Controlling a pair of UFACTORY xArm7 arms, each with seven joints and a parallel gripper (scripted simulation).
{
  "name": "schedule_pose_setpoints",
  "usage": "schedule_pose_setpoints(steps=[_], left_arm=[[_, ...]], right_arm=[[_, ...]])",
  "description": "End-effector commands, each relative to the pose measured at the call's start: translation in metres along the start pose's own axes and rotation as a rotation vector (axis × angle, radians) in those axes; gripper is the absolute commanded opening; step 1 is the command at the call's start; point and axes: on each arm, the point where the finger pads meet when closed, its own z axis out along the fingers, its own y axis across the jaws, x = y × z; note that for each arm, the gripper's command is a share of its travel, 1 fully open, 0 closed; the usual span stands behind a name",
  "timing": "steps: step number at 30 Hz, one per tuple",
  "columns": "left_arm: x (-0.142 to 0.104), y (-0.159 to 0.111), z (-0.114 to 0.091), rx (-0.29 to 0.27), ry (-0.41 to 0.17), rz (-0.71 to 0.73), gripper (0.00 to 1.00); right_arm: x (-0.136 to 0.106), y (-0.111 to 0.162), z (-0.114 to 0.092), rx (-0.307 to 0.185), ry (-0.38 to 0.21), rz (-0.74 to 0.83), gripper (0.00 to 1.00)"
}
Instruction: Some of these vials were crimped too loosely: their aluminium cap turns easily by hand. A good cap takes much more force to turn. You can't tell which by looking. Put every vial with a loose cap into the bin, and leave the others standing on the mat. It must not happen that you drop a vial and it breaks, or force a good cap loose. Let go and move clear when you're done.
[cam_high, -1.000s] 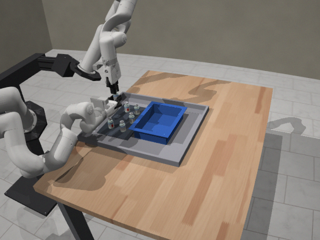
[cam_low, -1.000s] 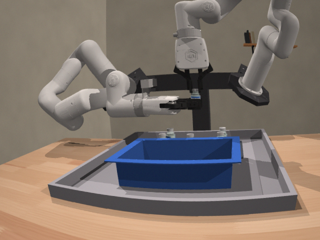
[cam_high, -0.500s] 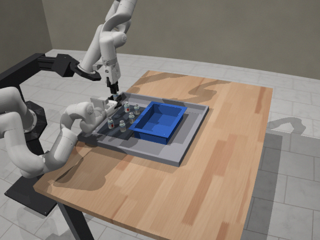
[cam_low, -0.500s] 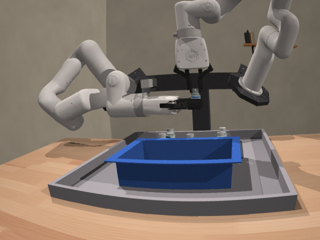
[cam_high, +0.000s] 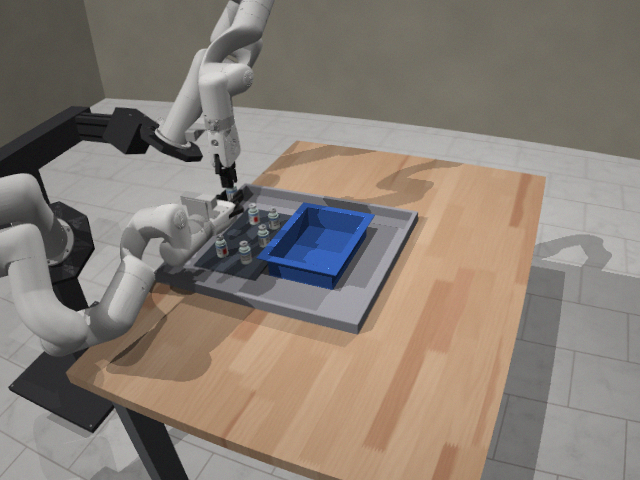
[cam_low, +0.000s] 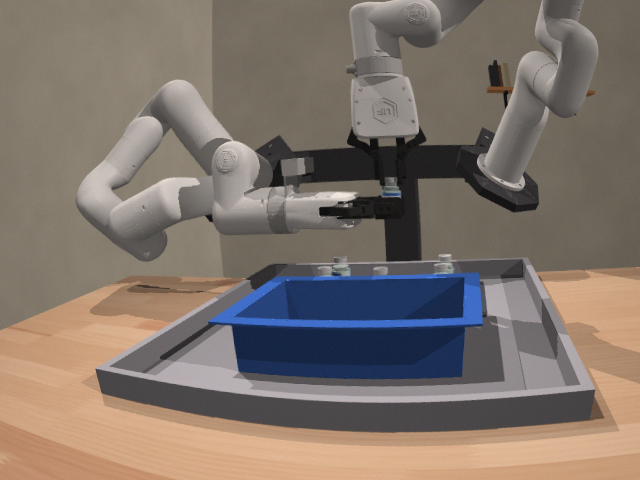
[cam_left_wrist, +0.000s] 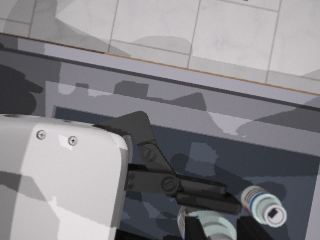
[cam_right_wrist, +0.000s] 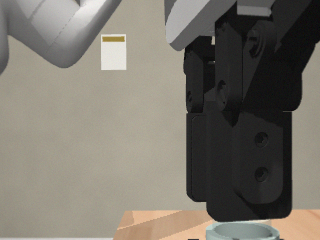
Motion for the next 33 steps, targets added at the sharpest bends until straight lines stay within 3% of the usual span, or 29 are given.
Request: schedule_pose_setpoints(steps=[1,33], left_arm=[[-0.0003,-0.0016,-0.0015,0.005,-0.002,-0.032,0.23],[-0.0002,-0.0016,-0.0015,0.005,-0.001,-0.188,0.23]], right_arm=[[0.0025,0.0001,0.0001,0.001,0.004,-0.002,0.0],[0.0024,0.0002,0.0001,0.0,0.005,-0.003,0.0]])
